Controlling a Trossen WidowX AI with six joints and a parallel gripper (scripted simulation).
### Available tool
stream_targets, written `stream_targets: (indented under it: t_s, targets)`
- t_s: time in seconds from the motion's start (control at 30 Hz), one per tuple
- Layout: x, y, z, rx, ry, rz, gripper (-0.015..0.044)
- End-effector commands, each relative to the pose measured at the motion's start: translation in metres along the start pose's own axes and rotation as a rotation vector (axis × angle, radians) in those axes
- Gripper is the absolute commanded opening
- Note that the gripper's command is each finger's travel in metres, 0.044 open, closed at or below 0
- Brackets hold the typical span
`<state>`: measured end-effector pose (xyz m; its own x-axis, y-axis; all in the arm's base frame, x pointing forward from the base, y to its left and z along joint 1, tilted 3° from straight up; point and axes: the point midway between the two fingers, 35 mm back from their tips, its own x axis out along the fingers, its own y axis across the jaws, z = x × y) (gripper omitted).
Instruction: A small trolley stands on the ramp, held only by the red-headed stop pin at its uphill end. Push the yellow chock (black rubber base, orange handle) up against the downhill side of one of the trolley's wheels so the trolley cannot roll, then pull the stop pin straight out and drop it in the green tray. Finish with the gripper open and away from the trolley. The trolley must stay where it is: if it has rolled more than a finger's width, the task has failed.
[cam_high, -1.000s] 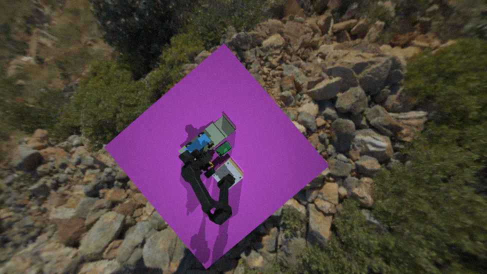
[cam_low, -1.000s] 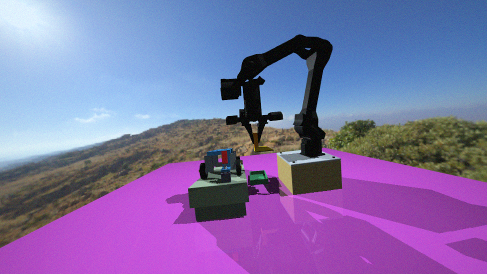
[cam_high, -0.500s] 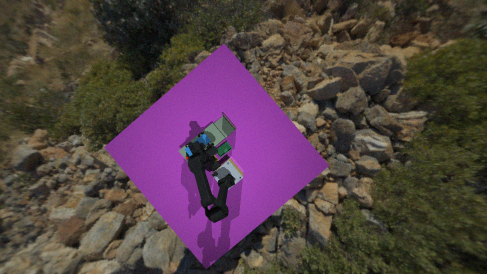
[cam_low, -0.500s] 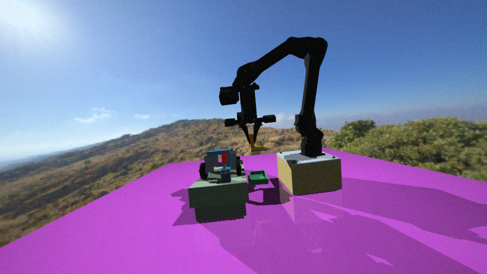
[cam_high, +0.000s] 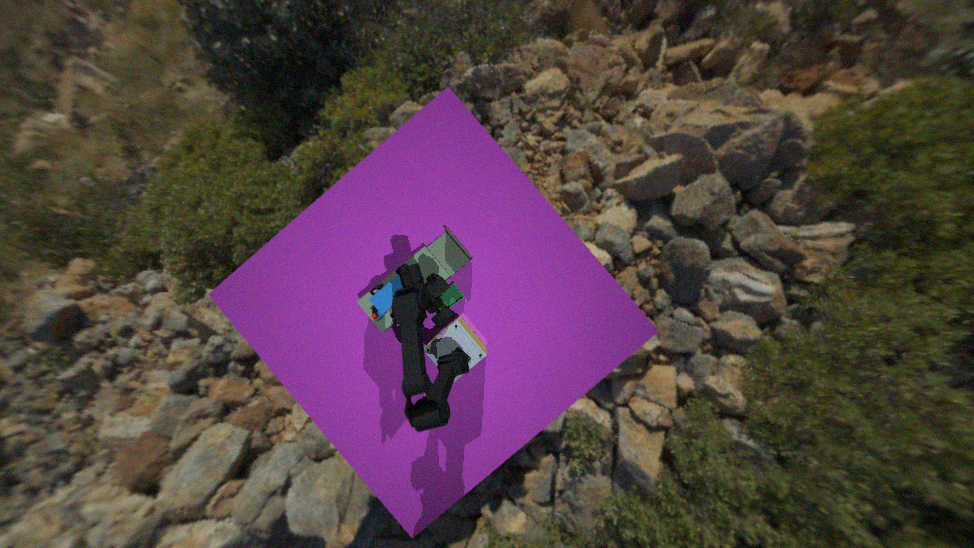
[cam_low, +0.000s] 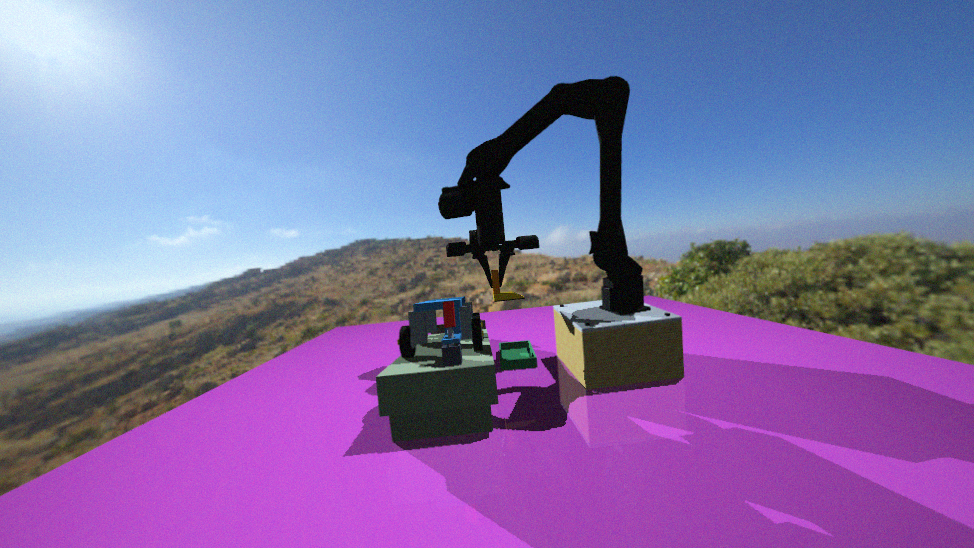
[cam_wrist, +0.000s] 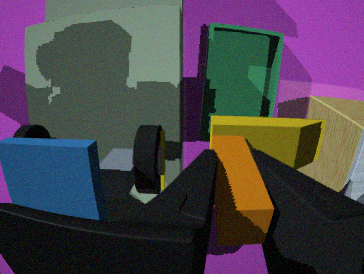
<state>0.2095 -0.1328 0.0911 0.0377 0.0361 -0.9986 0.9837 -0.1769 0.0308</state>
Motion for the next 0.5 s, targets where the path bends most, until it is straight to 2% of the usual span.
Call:
stream_targets:
  t_s: [0.0,0.47]
  targets:
    - [0.001,0.004,0.017,-0.004,0.000,0.004,0.0000]
    - [0.005,0.017,0.071,0.002,-0.004,0.005,0.0000]
